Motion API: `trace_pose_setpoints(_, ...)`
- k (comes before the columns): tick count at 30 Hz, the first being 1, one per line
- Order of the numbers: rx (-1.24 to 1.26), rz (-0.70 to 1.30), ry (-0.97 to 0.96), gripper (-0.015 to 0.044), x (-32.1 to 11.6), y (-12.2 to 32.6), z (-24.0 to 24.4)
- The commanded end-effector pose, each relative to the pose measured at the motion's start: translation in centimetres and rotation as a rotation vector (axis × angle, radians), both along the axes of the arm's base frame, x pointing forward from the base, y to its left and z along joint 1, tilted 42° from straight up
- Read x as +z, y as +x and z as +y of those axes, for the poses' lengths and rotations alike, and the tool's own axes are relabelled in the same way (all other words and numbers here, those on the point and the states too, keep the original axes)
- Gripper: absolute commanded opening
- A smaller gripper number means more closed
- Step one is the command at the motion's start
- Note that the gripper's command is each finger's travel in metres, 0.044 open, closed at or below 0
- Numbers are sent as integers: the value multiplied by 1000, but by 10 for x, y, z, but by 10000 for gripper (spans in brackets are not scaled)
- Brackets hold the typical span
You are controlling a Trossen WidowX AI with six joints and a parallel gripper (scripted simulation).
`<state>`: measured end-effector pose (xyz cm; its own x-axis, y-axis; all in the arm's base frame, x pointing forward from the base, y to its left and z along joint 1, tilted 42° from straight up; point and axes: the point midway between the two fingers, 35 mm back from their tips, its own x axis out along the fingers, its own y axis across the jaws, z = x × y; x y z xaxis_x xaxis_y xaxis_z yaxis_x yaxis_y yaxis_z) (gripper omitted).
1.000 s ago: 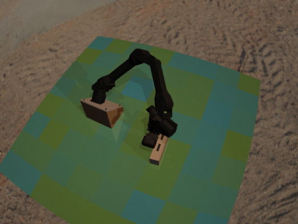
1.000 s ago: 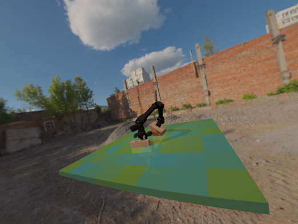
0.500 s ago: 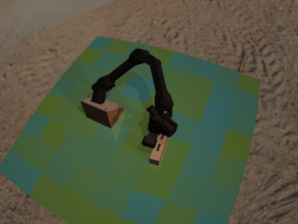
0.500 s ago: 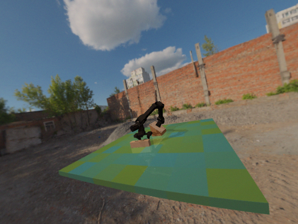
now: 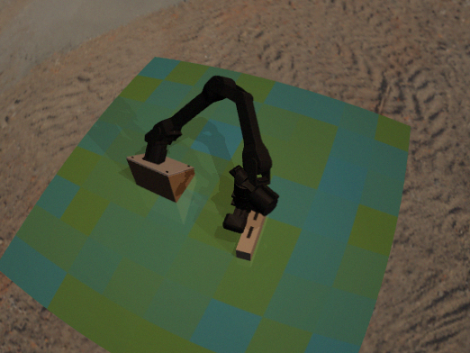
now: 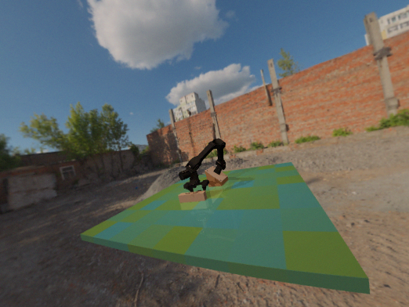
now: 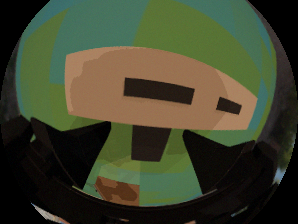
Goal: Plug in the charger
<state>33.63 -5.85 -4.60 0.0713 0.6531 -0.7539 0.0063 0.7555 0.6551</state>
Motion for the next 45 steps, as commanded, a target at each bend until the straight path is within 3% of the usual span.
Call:
trace_pose_setpoints(1,1,-4,3,440,0,-2,1)
trace_pose_setpoints(45,-1,-18,2,440,-4,-29,2)
